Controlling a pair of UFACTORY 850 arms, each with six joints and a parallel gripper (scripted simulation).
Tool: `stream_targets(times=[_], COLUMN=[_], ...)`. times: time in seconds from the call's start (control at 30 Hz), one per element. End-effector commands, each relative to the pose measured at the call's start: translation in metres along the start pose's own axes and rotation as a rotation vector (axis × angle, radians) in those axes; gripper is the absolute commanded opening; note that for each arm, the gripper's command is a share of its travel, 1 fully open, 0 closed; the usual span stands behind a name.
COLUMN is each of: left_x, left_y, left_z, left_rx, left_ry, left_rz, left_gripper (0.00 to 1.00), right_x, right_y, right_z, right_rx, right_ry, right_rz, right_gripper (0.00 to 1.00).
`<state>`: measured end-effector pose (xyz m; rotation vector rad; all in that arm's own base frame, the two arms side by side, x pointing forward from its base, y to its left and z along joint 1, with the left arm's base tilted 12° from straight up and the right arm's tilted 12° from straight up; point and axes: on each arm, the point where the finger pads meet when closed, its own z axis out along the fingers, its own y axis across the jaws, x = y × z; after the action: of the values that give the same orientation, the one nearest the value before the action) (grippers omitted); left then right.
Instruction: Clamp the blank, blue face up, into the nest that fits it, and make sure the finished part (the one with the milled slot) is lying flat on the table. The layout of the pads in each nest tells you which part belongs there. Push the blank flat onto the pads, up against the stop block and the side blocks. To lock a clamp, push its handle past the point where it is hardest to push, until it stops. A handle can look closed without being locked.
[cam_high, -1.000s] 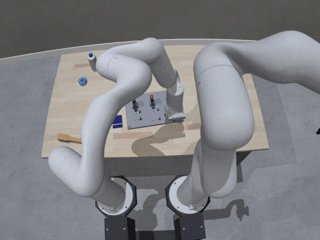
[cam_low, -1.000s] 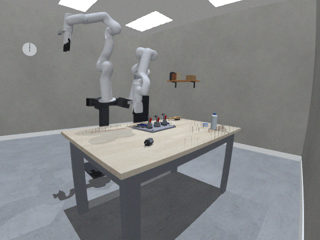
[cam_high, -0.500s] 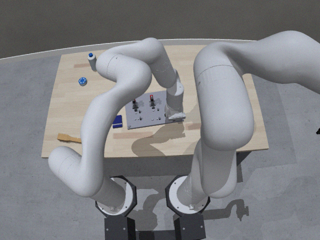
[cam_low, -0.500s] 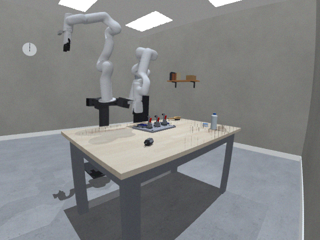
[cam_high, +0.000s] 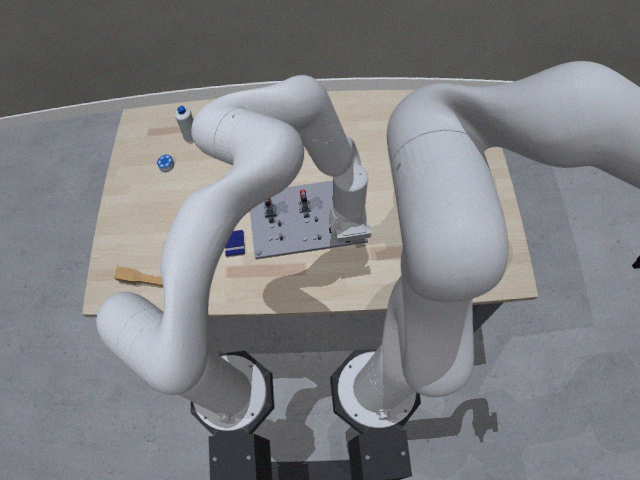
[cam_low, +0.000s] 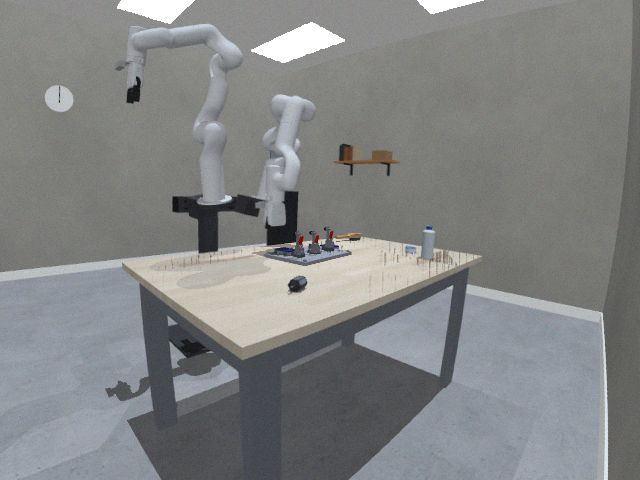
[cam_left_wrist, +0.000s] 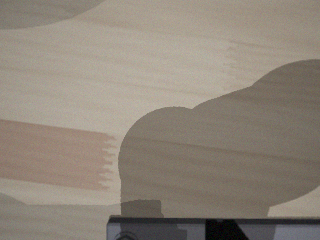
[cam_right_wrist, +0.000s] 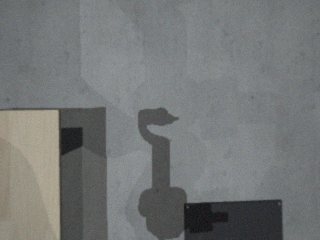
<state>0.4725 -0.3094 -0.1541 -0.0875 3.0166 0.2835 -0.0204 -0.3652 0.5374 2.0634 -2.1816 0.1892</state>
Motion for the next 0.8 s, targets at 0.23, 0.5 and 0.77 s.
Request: stream_targets(times=[0.23,0.5,0.77], left_x=[-0.0010,-0.0010,-0.0028], left_y=[-0.0008,-0.0008,0.0006], left_z=[-0.0009,-0.0009,-0.0009], left_rx=[0.002,0.002,0.002], left_ry=[-0.002,-0.002,-0.002], left_rz=[0.000,0.000,0.000], left_gripper=[0.00,0.00,0.00], right_x=[0.0004,0.0004,0.0004], right_y=[0.0000,0.0000,0.0000], right_z=[-0.0009,-0.0009,-0.0009], right_rx=[0.000,0.000,0.000], right_ry=[0.002,0.002,0.002], right_rz=[0.000,0.000,0.000], right_gripper=[1.00,1.00,1.00])
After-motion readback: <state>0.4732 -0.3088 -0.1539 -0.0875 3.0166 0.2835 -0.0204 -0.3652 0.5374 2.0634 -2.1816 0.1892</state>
